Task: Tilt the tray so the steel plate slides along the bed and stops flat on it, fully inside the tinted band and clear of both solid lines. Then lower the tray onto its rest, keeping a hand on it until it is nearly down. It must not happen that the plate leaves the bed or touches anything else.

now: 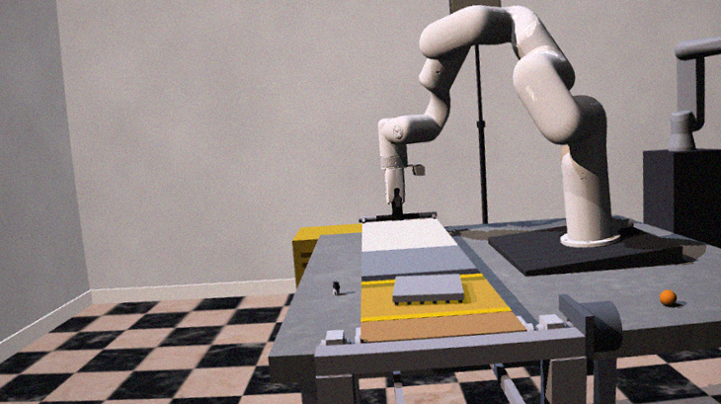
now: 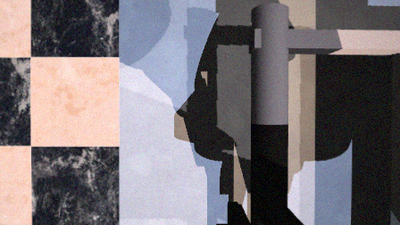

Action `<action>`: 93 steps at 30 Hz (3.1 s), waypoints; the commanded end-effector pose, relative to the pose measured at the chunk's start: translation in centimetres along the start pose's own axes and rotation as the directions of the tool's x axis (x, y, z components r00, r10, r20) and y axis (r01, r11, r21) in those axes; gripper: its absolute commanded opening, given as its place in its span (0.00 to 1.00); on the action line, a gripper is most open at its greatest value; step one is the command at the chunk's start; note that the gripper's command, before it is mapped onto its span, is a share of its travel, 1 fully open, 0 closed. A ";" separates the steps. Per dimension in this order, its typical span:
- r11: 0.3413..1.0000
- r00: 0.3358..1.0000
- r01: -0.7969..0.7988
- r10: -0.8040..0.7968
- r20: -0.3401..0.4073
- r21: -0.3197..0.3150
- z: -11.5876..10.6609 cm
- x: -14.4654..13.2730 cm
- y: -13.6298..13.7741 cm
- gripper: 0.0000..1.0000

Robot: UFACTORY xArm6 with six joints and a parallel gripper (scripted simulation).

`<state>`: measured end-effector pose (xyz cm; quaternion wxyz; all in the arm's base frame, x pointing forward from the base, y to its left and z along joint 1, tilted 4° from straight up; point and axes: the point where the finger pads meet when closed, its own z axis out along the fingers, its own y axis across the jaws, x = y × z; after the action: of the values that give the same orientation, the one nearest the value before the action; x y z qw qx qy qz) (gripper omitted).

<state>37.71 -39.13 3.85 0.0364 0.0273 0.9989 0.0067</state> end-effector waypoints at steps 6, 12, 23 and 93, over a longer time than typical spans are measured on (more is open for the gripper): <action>1.000 1.000 0.000 0.000 0.004 0.004 0.4 -0.1 -0.1 0.00; 1.000 1.000 0.000 0.000 0.004 0.004 0.4 -0.1 -0.1 0.00; 1.000 1.000 0.000 0.000 0.004 0.004 0.4 -0.1 -0.1 0.00; 1.000 1.000 0.000 0.000 0.004 0.004 -11.1 -0.1 -0.1 0.41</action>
<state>36.97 -39.26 14.22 0.0369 0.0273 0.9989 0.0062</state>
